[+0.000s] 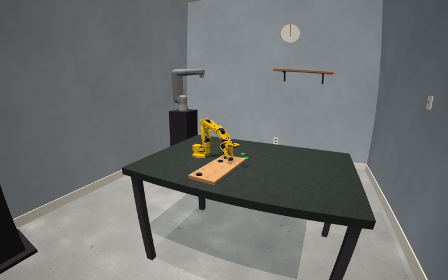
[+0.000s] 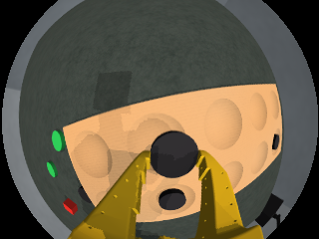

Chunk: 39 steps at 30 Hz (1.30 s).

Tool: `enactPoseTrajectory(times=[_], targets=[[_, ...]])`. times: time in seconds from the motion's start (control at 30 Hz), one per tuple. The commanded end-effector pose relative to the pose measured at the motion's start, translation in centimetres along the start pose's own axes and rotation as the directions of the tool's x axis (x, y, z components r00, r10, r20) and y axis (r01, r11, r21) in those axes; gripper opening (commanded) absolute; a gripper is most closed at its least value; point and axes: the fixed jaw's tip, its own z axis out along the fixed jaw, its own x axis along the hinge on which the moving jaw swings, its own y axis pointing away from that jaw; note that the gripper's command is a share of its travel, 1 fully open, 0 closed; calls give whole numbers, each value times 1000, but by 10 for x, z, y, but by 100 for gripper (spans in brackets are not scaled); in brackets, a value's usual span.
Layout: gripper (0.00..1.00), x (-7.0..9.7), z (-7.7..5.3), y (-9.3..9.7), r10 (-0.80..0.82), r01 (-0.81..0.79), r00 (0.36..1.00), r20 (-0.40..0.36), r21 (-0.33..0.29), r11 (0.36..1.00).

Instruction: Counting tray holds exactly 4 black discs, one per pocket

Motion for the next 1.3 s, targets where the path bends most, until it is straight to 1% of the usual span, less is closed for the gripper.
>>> enactPoseTrajectory(times=[0.0,0.23,0.3,0.77,1.27], targets=[[0,-10,-9,-11,37,-38,997,64,22,999],[0,-4,-11,-28,94,-98,993,66,57,994],[0,-4,-11,-28,94,-98,993,66,57,994],[0,7,-15,-55,190,-198,979,74,116,973],[0,17,-18,-72,253,-263,964,83,154,952]])
